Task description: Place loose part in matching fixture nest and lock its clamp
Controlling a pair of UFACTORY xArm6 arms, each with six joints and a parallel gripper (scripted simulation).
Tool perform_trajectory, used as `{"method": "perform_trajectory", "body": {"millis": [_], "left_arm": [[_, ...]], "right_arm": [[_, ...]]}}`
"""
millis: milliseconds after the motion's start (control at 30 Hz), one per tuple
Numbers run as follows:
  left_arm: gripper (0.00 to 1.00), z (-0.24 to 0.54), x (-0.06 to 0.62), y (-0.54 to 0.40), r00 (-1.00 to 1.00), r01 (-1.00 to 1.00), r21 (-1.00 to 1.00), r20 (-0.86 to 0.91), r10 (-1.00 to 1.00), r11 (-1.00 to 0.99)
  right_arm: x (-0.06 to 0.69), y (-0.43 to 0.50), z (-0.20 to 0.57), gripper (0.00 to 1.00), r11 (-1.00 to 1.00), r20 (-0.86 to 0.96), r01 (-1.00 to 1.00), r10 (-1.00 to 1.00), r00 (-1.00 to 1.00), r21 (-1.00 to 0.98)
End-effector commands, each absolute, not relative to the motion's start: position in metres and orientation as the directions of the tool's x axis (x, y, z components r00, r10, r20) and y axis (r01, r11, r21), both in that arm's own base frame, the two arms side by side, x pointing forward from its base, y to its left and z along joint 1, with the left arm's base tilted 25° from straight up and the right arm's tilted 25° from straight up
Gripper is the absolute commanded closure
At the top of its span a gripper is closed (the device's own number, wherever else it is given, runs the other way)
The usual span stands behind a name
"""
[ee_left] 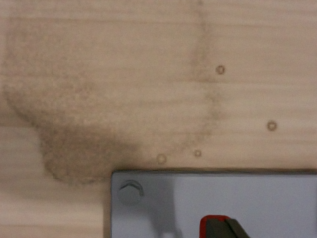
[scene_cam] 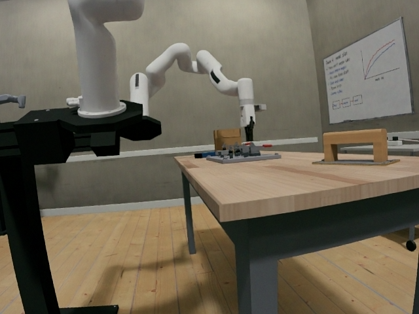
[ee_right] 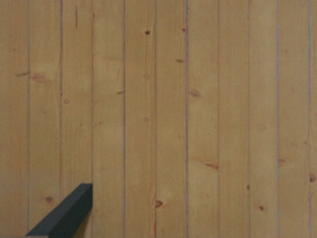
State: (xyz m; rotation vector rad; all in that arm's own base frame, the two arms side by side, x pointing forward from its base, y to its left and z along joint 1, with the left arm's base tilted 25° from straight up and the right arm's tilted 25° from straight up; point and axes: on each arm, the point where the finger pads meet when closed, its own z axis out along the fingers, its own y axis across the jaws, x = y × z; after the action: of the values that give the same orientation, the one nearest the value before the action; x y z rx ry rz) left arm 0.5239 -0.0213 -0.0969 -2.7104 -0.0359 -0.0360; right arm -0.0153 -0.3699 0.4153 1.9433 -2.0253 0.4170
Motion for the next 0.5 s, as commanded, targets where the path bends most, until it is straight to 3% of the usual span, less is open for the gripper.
{"method": "perform_trajectory", "body": {"millis": [0,467], "left_arm": [[1.0,-0.0947,0.5264,-0.0227,0.999,0.032,-0.415,0.037,0.018,-0.909],[1.0,-0.0964,0.5264,-0.0219,0.999,0.032,-0.415,0.037,0.018,-0.909]], "right_arm": [[-0.0153,-0.3704,0.4183,0.0,0.041,0.417,-0.999,-0.908,-0.038,0.0],[-0.0153,-0.3704,0.4183,0.0,0.041,0.417,-0.999,-0.908,-0.038,0.0]]}}
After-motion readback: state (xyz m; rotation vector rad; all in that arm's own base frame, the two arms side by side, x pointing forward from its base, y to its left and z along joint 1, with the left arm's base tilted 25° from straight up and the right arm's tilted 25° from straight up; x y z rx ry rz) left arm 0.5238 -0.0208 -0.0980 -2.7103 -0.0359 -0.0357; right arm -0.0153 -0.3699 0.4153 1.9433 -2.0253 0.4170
